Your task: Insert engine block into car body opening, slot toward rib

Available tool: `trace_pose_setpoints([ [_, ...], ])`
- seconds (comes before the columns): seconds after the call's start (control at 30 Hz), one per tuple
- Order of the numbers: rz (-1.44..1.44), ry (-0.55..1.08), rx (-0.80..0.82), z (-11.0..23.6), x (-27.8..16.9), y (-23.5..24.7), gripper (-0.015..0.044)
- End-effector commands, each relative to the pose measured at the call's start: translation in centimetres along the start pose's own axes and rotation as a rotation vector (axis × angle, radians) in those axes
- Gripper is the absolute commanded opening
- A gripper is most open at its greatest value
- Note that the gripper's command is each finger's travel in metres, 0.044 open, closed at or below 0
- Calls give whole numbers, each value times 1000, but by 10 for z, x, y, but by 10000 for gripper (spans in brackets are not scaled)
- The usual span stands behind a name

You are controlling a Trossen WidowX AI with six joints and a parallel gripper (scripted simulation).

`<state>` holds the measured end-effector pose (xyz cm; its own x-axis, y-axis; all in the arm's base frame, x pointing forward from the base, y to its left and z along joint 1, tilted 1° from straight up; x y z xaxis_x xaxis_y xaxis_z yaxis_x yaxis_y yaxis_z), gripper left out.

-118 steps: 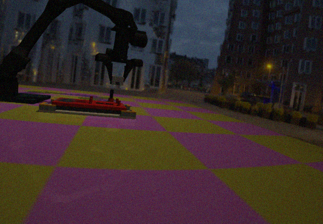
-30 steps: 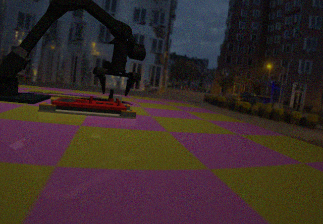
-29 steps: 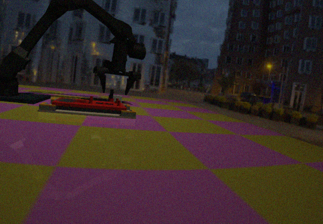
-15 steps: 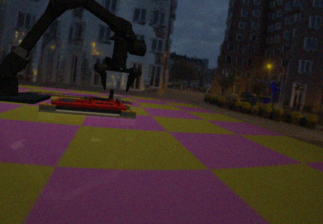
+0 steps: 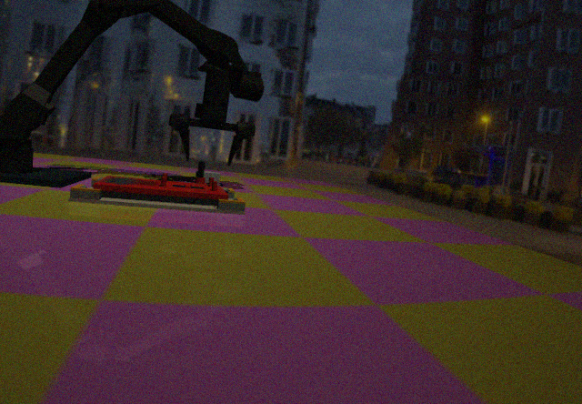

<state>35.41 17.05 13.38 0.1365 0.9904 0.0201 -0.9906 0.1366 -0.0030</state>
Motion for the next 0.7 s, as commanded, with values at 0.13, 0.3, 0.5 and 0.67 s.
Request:
trace_pose_setpoints([
  [0.13, -276, -2, -4, 5, 1, -1, 440],
  [0.3, -449, -2, -4, 8, 1, -1, 440],
  [0.5, -656, -3, -4, 11, 1, -1, 440],
  [0.67, -829, -3, -4, 13, 1, -1, 440],
])
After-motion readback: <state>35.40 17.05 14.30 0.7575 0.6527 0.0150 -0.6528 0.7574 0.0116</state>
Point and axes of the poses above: the point midway between the two fingers, 35 mm back from their tips, its own z axis back along the fingers, its own y axis across the jaws, x = y × z, the point moved 5 cm from there along z, back along the fingers, and after that the axes turned 14 degrees about -z, right-handed, at the moved point
